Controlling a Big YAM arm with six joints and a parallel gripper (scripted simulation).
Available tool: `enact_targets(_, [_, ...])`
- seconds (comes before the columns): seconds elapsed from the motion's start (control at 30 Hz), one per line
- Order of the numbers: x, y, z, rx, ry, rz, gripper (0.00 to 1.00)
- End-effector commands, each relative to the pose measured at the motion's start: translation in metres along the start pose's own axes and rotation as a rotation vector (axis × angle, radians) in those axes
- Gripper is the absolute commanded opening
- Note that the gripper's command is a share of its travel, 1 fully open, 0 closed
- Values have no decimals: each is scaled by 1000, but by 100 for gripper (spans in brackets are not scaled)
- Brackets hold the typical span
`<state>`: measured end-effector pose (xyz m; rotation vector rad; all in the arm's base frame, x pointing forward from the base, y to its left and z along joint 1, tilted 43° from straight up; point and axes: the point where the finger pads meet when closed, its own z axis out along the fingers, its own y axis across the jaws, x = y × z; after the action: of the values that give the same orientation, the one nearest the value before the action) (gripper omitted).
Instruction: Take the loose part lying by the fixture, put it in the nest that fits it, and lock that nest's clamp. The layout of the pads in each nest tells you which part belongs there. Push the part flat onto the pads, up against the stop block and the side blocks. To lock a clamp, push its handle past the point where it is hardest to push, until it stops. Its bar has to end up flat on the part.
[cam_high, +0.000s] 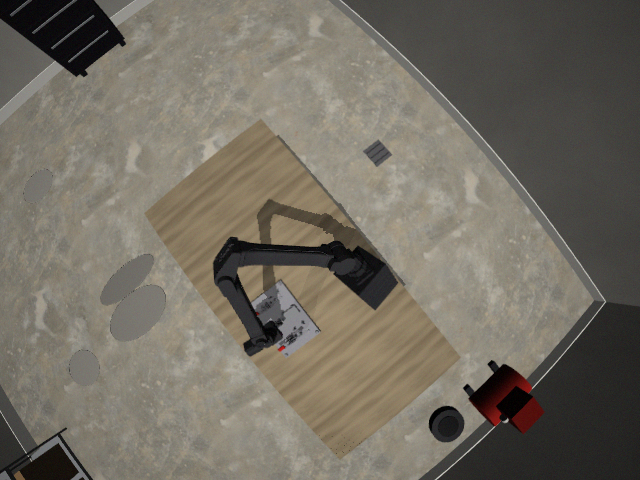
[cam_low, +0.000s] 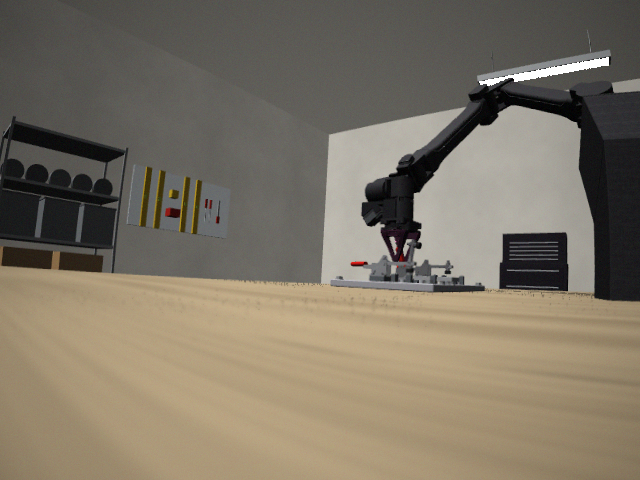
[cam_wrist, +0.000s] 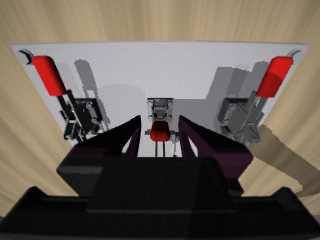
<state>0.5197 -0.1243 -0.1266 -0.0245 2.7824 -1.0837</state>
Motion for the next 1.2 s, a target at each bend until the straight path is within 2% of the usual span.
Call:
enact_targets(0.0, [-1, -3, 13, 1, 7, 3, 45])
enact_targets(0.9, [0, -3, 13, 1, 9, 4, 45])
enact_targets(0.93, [0, -3, 13, 1, 9, 4, 0])
enact_targets(1.17, [1, -2, 13, 0, 11, 7, 0])
